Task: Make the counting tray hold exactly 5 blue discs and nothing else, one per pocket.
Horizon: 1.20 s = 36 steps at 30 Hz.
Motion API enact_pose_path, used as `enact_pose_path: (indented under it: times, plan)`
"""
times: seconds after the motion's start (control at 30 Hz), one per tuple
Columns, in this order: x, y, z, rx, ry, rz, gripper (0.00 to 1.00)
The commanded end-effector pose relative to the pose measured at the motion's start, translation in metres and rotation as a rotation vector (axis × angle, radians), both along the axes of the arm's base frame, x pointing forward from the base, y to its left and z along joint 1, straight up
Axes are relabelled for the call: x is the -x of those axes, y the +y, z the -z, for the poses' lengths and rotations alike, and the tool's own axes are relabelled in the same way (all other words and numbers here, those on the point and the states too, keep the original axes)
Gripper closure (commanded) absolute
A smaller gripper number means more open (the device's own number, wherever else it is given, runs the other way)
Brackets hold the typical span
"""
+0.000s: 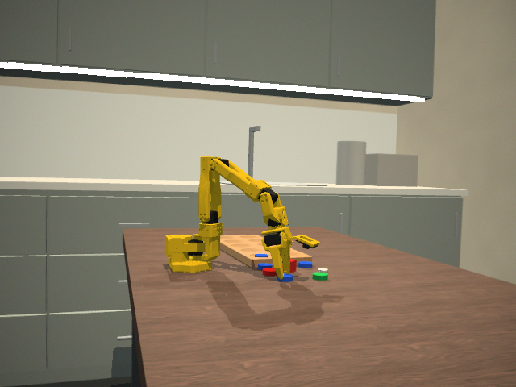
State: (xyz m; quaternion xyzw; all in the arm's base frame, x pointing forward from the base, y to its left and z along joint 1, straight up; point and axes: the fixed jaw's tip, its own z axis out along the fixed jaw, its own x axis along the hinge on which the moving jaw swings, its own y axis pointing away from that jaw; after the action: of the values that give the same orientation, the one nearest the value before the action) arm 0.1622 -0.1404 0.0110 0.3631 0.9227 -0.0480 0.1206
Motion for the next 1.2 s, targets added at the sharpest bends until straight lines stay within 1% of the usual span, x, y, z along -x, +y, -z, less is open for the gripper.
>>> enact_pose_path:
  times: [0.0, 0.17, 0.93, 1.17]
  plan:
    - [-0.0067, -0.0067, -0.0104, 0.041, -0.047, 0.004, 0.98]
    - [-0.0067, -0.0067, -0.0104, 0.041, -0.047, 0.004, 1.00]
    - [-0.0067, -0.0067, -0.0105, 0.041, -0.047, 0.004, 1.00]
    - [-0.0065, -0.0074, -0.0156, 0.041, -0.047, 0.007, 1.00]
